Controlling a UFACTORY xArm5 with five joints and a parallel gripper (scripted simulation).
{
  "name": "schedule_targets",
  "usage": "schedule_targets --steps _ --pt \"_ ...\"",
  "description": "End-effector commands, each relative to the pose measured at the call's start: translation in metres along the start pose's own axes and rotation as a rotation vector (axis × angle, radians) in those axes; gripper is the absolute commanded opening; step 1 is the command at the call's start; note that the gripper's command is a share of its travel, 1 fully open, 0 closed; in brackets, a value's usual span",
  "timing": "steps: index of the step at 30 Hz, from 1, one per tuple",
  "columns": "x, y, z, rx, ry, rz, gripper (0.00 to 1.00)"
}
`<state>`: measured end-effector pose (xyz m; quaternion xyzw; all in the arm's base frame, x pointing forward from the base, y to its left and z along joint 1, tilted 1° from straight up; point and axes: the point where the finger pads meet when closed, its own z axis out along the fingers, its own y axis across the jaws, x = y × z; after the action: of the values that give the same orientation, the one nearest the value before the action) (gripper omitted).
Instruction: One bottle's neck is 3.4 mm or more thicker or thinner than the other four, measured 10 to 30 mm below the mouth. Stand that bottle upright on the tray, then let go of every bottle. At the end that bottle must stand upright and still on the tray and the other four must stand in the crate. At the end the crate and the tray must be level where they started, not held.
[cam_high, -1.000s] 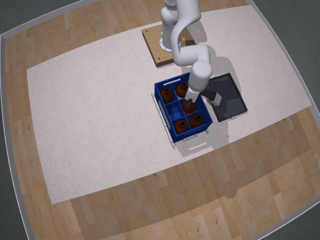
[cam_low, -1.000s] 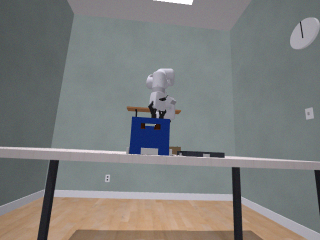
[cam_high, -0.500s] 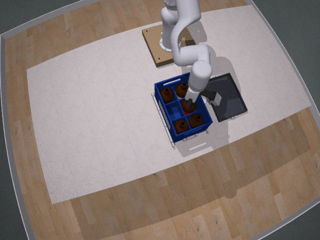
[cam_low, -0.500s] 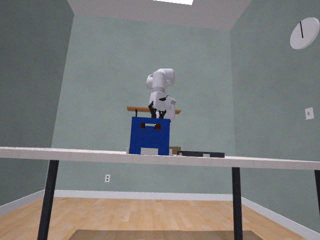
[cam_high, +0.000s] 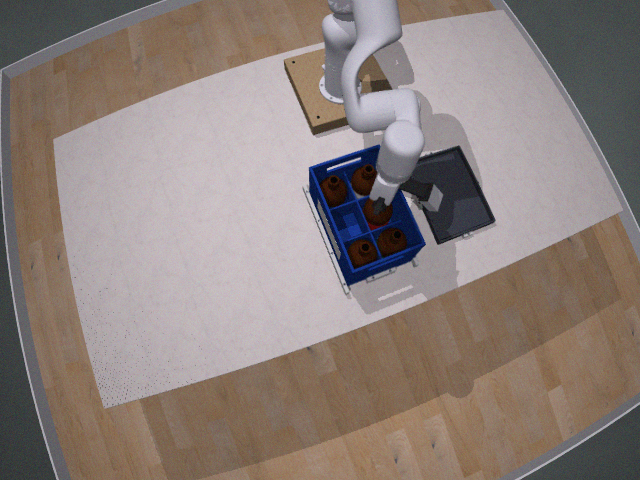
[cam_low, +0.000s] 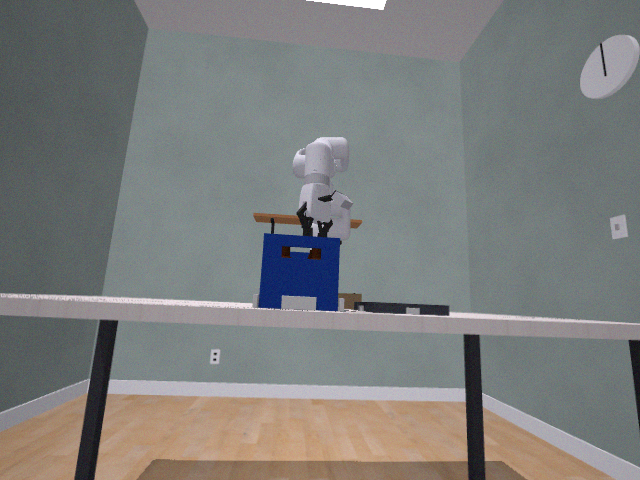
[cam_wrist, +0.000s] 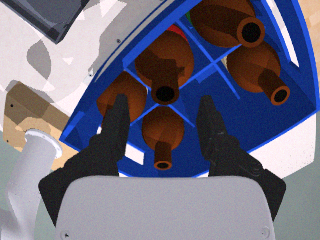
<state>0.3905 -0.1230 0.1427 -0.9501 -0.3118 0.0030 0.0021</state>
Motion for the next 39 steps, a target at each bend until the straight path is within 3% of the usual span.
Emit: schedule_targets --steps 1,39 --pt "0.001 0.001 -0.001 -0.003 0.002 0.000 0.65" --pt "0.000 0.001 0.031 -0.003 0.002 0.000 0.65"
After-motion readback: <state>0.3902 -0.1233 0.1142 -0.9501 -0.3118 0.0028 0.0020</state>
